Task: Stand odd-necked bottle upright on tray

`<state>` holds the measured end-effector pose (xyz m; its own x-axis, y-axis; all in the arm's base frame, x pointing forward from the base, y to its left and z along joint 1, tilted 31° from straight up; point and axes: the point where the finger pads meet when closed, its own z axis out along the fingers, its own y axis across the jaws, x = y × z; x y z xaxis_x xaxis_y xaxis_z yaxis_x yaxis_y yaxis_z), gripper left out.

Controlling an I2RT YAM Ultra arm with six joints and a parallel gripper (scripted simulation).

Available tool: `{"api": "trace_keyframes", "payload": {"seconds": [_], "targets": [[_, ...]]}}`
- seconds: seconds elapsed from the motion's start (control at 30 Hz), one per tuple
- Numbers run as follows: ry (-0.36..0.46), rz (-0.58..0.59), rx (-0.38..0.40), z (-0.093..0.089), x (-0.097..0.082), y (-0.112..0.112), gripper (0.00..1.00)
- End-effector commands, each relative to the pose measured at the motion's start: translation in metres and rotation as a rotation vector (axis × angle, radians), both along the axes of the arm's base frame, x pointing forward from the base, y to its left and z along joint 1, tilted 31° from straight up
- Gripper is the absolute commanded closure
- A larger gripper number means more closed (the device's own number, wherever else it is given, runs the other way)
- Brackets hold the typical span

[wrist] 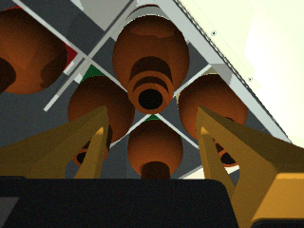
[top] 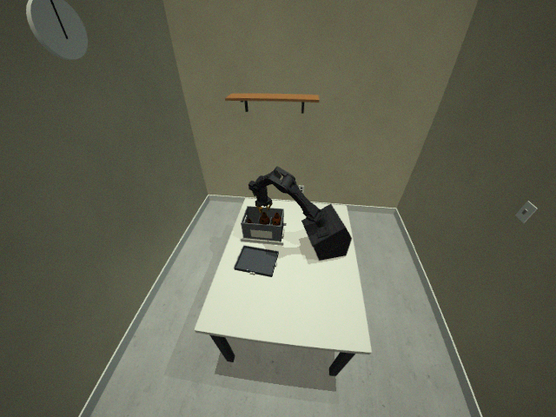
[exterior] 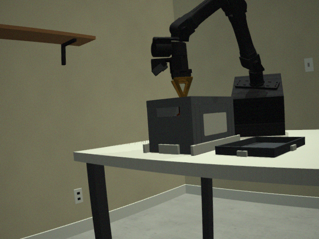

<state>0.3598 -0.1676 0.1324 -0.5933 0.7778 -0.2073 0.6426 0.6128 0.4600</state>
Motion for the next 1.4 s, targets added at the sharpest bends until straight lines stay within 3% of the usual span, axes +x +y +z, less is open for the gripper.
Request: {"api": "trace_keyframes", "payload": {"seconds": [0.0, 0.13, 1.37], "targets": [[-0.015, -0.017, -0.023, 0.0089, 0.0042, -0.0130, 0.39], [-0.031, -0.017, -0.035, 0.0176, 0.0037, -0.0126, 0.39], [-0.025, -0.017, -0.031, 0.0143, 0.0046, -0.0133, 0.39]]}}
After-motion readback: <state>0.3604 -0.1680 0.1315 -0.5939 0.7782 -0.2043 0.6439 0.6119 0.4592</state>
